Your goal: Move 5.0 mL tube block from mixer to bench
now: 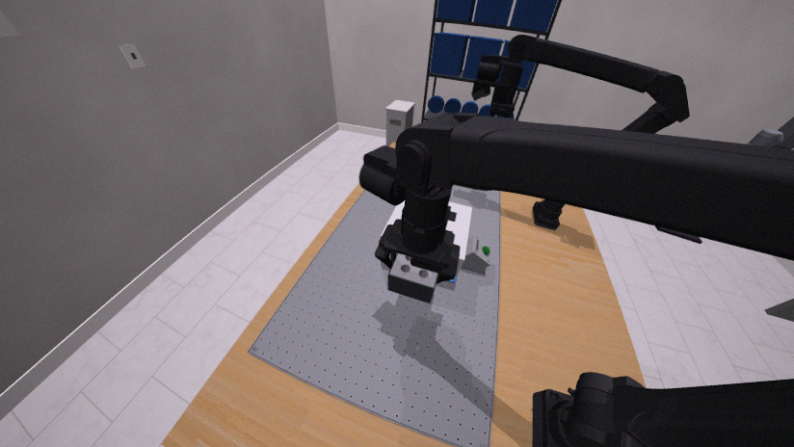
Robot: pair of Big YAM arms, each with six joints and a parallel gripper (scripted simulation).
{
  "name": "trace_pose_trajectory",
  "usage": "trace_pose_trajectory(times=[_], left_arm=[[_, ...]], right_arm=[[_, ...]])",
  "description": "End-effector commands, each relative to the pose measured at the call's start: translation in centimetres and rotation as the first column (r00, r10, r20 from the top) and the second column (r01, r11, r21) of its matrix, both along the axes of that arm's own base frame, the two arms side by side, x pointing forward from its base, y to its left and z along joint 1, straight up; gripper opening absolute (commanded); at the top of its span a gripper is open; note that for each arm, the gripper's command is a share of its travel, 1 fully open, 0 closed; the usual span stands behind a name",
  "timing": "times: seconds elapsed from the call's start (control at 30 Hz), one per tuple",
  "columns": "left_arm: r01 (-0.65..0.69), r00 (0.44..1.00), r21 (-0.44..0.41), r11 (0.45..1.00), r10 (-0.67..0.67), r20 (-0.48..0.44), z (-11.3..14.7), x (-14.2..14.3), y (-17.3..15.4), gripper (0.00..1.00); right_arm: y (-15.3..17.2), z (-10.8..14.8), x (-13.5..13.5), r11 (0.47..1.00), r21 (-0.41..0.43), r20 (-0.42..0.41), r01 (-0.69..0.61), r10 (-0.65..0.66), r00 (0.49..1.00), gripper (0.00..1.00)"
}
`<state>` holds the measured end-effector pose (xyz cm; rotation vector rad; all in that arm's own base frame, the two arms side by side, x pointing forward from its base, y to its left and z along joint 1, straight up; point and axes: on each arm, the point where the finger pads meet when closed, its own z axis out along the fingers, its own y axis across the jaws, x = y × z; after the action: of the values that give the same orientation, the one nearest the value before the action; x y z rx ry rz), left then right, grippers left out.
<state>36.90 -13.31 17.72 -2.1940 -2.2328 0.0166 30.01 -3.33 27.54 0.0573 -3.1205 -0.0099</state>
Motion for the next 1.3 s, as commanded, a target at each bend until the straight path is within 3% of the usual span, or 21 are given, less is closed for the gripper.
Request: trace_pose_trajectory(times=[0.0, 0.53, 1.27], left_arm=[[-0.005, 0.993, -0.053, 0.999, 0.011, 0.121, 5.0, 2.3, -1.5, 0.00], [-0.006, 0.988, -0.062, 0.998, 0.016, 0.154, 6.1, 3.3, -1.1, 0.00], [0.003, 0.993, -0.047, 0.999, 0.003, 0.116, 1.3, 1.1, 1.8, 0.00]], right_arm=[[0.0, 2.6, 1.5, 1.000, -0.010, 0.062, 0.000, 0.001, 0.998, 0.00], [0.0, 2.8, 1.7, 1.000, -0.011, 0.068, 0.000, 0.001, 0.998, 0.00], [0.1, 0.0, 0.3, 1.000, -0.003, -0.002, -0.001, 0.001, 1.000, 0.00]])
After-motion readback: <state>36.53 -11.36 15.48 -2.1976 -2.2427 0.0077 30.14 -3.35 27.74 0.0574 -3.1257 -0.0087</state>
